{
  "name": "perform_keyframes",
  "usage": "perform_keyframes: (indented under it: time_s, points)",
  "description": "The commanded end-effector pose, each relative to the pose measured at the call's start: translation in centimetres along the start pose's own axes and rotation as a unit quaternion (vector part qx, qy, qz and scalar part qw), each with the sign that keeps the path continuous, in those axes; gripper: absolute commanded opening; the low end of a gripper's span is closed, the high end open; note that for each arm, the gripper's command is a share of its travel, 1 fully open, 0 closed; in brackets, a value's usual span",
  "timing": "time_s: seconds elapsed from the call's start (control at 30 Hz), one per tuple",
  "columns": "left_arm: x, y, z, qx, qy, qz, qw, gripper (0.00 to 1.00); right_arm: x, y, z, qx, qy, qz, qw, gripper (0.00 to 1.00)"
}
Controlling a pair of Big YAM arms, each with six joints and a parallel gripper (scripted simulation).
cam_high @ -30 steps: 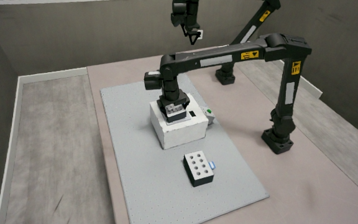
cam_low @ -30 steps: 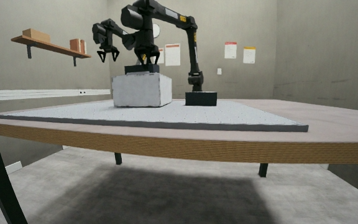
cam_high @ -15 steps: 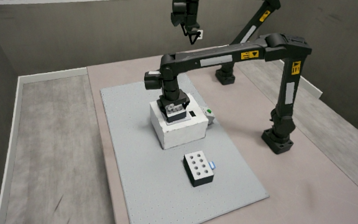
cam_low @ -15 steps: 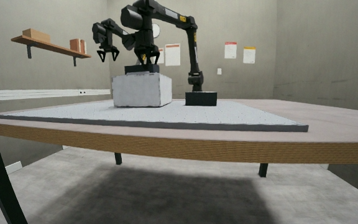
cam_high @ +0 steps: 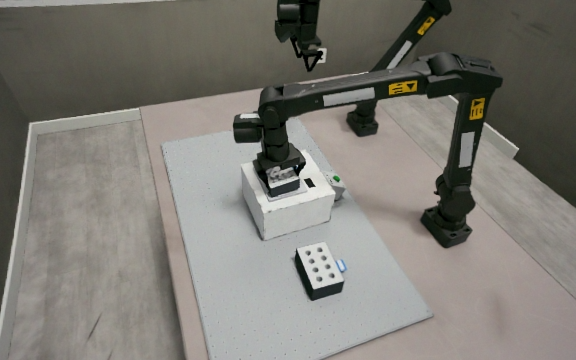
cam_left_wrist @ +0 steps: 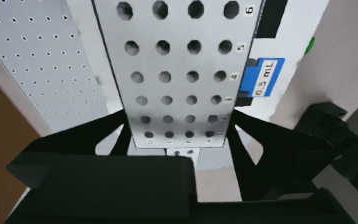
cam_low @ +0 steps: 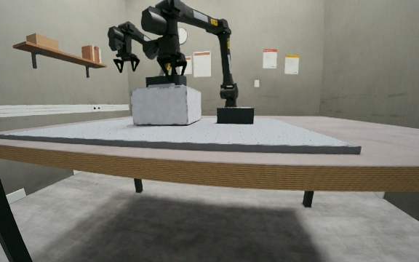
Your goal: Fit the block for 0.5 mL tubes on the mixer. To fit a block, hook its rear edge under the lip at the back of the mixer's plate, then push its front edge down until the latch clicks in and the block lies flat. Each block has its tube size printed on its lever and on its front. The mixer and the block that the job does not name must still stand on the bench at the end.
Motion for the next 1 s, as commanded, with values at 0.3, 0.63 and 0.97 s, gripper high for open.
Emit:
perform_keyframes:
  time_s: [0.3, 0.63, 0.97]
  points:
    - [2.7, 1.9, 1.1, 0.001, 0.062, -0.020, 0.998, 0.00, -0.2, 0.0, -0.1, -0.005, 0.002, 0.007, 1.000, 1.00]
    - [2.8, 2.2, 0.9, -0.002, 0.063, -0.016, 0.998, 0.00, 1.2, 0.7, -0.2, -0.005, -0.001, -0.011, 1.000, 1.00]
    - [2.8, 2.4, 0.7, -0.005, 0.064, -0.015, 0.998, 0.00, 2.0, 1.0, -0.3, -0.005, -0.003, -0.021, 1.000, 1.00]
Point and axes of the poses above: on each arm, the point where the finger pads meet when closed, its own x axis back along the fingers, its own z axis across the jaws, y = z × x, the point moved 3 cm from there along x, back along the fingers, and after that the axes turned 3 degrees about x, right-handed, at the moved point
